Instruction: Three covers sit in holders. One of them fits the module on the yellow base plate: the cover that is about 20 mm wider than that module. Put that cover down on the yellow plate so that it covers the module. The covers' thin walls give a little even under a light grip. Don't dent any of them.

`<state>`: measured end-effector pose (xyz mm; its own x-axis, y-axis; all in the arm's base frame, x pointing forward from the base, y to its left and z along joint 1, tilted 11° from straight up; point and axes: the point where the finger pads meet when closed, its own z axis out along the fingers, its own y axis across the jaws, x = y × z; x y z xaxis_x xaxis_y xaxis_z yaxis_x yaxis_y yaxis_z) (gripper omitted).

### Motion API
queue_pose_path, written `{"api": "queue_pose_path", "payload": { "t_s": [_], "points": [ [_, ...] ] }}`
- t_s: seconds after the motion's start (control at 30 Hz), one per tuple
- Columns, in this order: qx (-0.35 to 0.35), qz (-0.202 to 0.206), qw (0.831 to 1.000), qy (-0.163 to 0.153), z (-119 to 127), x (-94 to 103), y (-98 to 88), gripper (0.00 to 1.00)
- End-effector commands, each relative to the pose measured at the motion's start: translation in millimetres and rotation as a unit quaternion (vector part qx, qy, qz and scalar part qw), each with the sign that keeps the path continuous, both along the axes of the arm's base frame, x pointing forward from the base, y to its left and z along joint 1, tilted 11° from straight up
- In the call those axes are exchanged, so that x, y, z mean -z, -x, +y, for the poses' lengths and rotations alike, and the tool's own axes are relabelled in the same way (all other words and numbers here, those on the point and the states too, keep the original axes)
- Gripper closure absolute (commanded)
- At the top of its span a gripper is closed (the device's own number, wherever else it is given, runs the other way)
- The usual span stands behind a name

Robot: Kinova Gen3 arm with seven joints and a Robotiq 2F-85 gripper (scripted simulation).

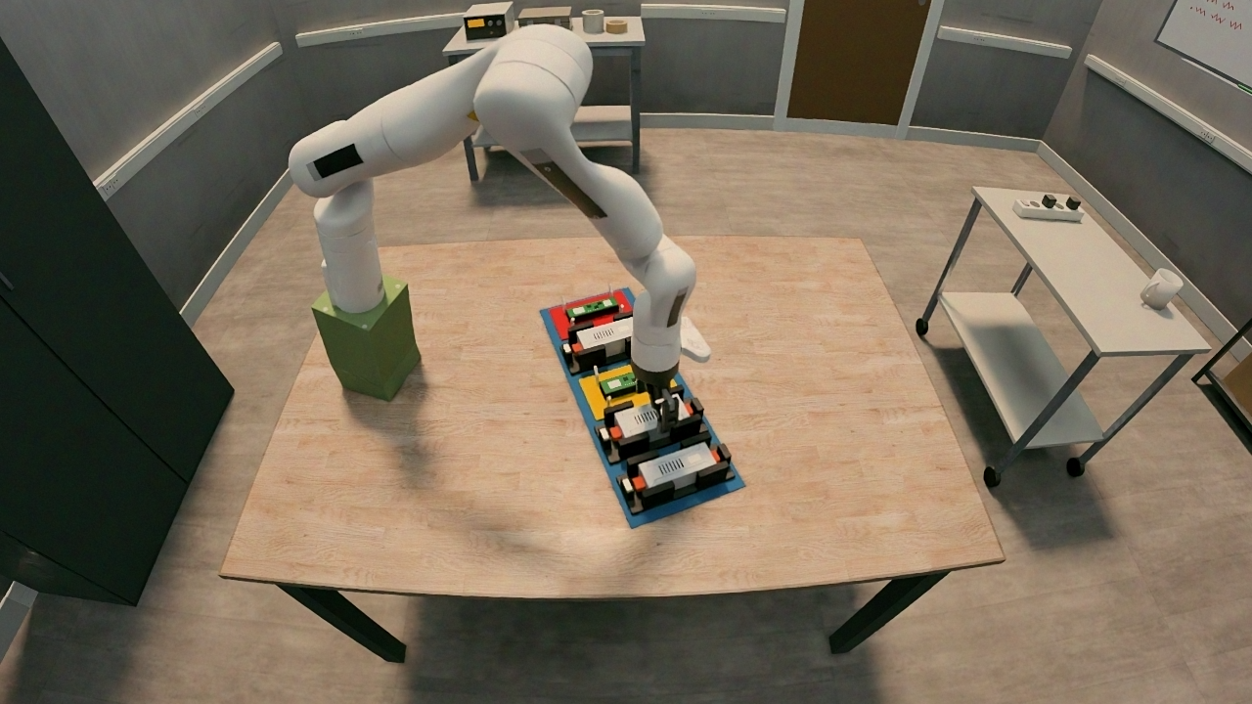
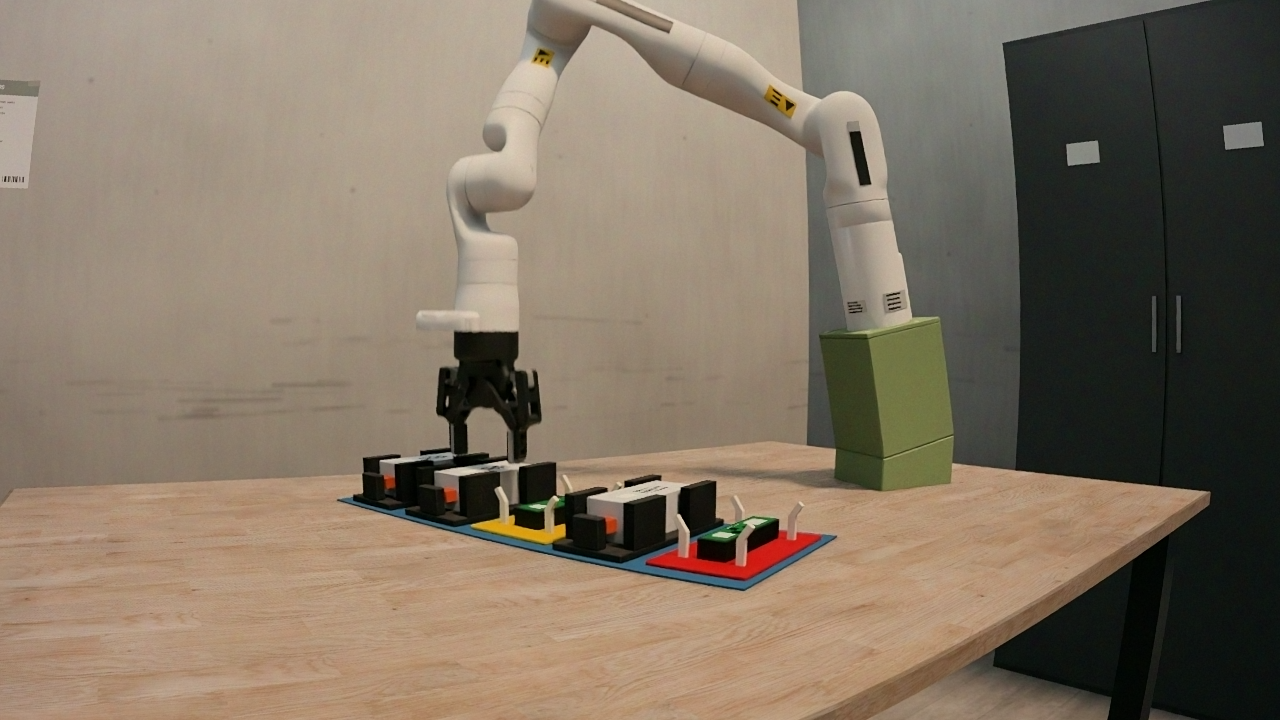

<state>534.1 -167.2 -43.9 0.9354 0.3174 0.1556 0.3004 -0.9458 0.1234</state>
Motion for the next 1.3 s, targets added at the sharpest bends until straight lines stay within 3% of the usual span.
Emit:
{"api": "queue_pose_path", "payload": {
  "t_s": [0.0, 0.23, 0.57, 1.27],
  "points": [
    [0.0, -0.001, 1.0, 0.0, 1.5, -26.1, 4.2, 0.0],
    [0.0, -0.001, 1.0, 0.0, 1.5, -26.1, 4.2, 0.0],
    [0.0, -0.001, 1.0, 0.0, 5.2, -79.1, 14.4, 0.0],
    [0.0, -0.001, 1.0, 0.0, 4.6, -70.4, 12.6, 0.0]
  ]
}}
